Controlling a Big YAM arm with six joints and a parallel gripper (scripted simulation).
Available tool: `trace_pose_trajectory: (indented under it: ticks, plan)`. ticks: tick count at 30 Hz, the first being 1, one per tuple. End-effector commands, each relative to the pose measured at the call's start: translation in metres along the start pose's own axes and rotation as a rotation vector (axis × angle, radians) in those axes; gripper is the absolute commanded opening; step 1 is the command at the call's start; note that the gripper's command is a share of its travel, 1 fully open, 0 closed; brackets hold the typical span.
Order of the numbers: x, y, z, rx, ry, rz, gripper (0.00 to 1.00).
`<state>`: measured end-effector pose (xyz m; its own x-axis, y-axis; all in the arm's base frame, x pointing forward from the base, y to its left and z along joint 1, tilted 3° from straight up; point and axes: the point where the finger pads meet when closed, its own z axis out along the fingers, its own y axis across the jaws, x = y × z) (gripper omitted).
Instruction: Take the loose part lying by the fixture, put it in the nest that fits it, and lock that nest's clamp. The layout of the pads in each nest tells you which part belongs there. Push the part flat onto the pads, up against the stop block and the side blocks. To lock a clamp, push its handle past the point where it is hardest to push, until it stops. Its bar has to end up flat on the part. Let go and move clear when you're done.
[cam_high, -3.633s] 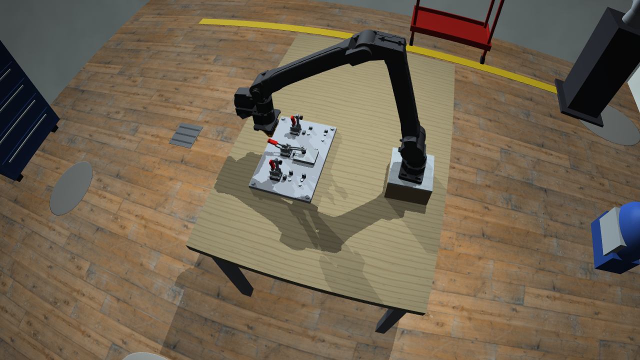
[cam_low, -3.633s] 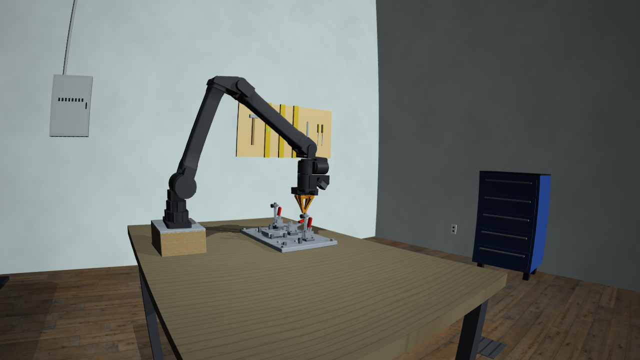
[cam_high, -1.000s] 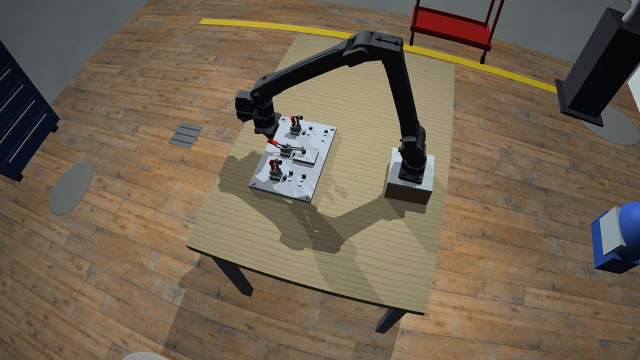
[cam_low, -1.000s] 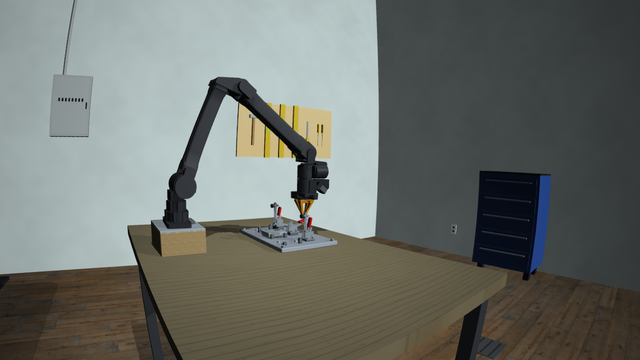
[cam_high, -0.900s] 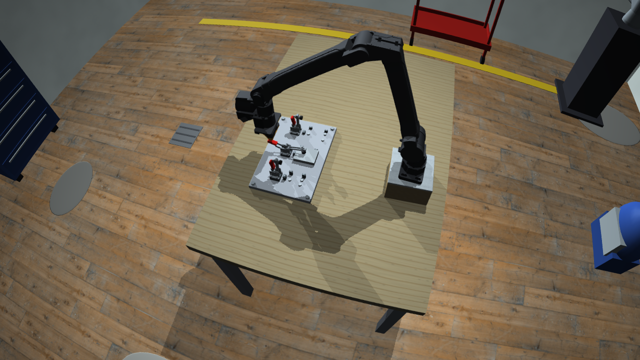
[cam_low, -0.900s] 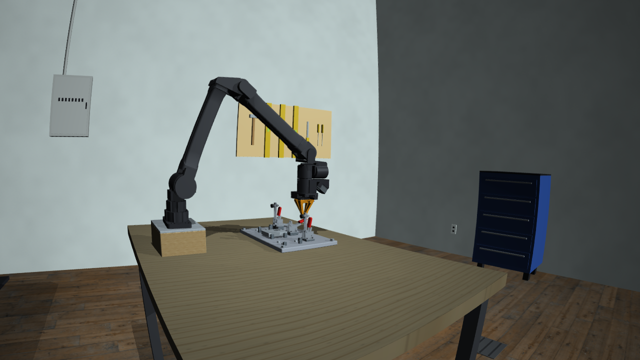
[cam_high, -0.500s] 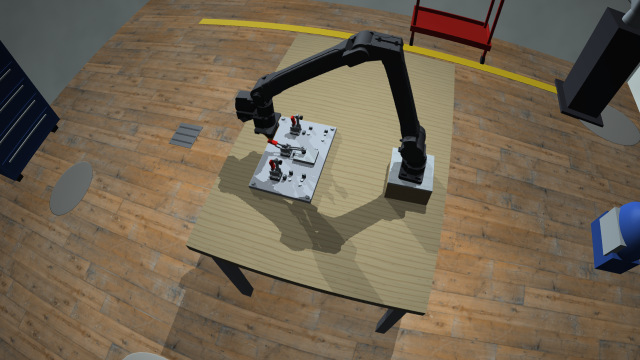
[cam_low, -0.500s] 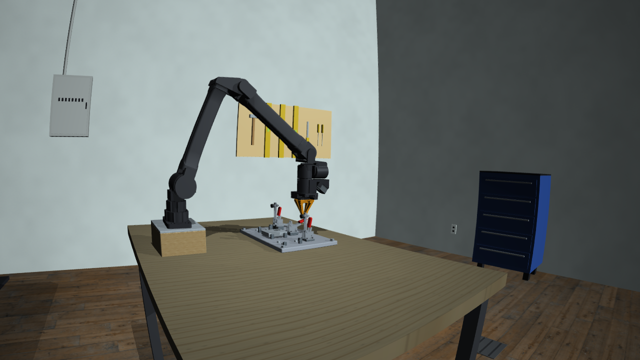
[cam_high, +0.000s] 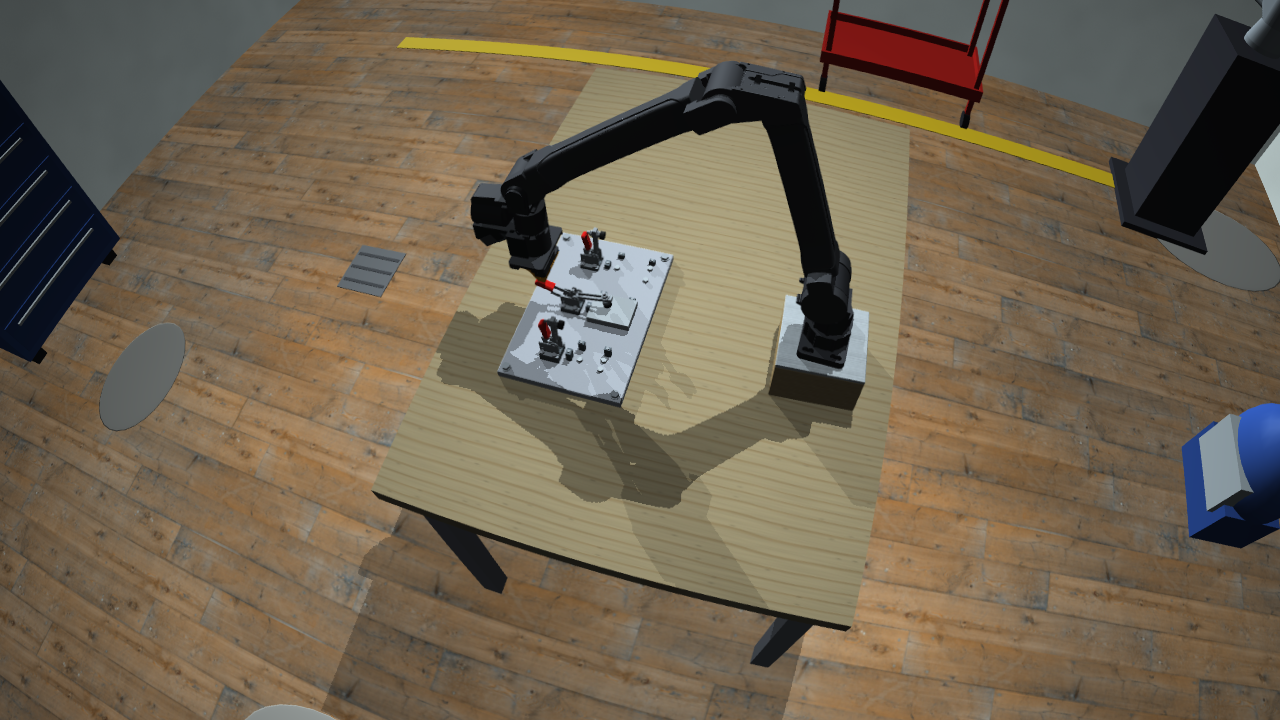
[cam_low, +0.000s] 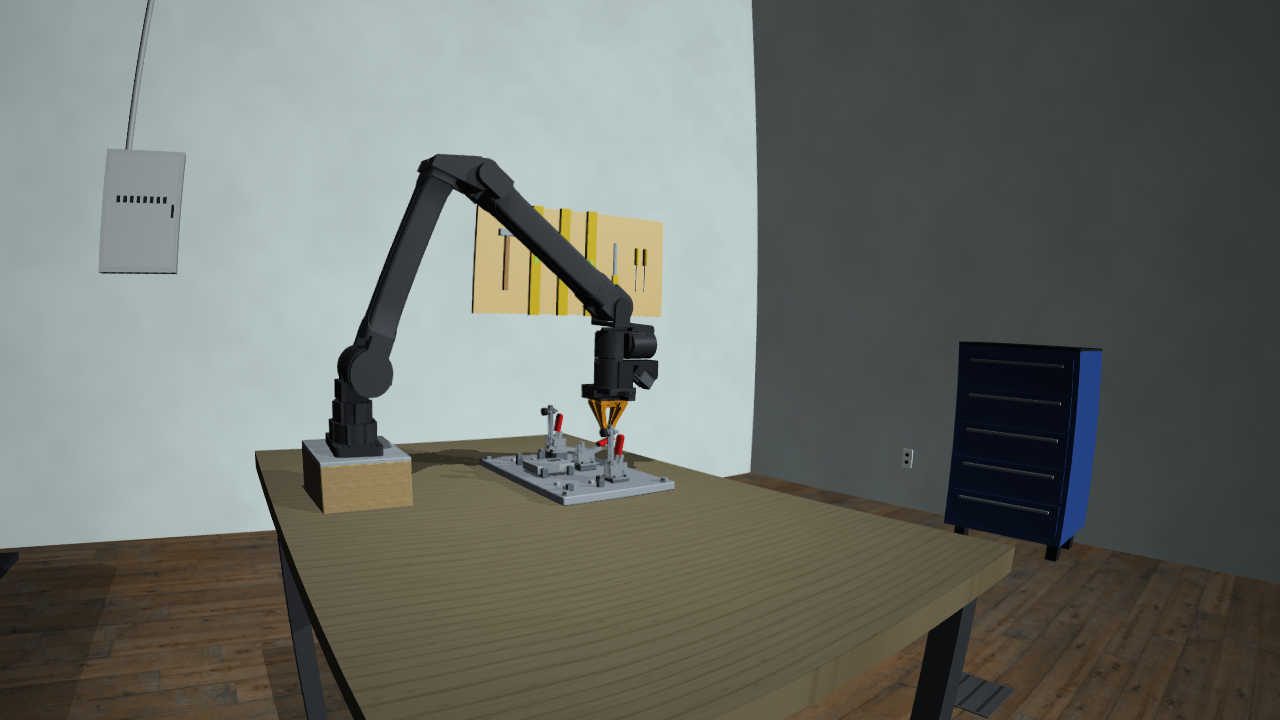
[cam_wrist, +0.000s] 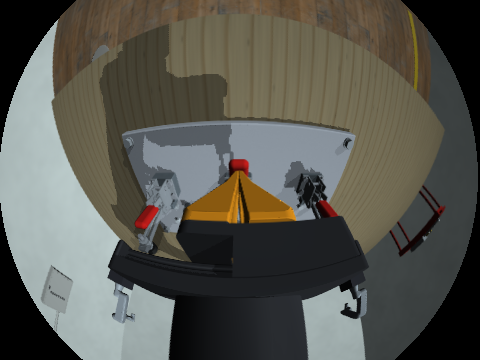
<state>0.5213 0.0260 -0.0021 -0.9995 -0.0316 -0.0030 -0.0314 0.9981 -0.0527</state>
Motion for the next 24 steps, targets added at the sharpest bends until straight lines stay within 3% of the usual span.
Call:
trace_pose_trajectory:
  ticks: [1,20,24]
  plan:
    - [-0.008,0.005,-0.006,0.002,-0.025,0.005,0.0]
    - [-0.008,0.005,-0.005,0.002,-0.025,0.005,0.0]
    - [-0.004,0.005,0.005,0.003,-0.008,0.005,0.0]
